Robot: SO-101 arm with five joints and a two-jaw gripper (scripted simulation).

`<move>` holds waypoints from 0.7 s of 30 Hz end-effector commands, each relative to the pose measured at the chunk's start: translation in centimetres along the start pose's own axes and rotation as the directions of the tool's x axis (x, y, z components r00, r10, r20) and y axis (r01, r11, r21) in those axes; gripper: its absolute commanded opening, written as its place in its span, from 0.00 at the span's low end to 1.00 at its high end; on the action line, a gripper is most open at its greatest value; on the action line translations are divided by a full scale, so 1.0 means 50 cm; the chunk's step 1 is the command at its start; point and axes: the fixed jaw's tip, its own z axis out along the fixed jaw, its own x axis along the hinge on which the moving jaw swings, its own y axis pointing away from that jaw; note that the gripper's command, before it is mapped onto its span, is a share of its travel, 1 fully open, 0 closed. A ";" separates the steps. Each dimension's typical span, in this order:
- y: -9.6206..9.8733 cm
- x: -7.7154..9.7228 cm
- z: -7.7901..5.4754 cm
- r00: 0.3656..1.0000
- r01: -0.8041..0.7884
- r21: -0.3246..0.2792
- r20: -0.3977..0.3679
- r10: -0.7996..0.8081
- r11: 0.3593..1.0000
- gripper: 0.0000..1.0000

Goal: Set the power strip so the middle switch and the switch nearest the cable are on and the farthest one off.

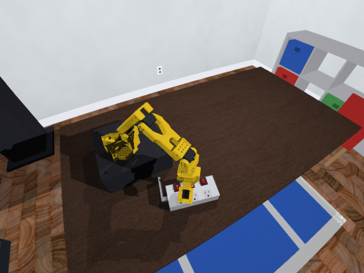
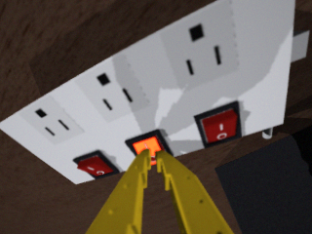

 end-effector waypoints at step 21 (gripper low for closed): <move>0.008 -0.007 -0.023 1.000 -0.013 0.017 -0.007 0.013 1.000 0.00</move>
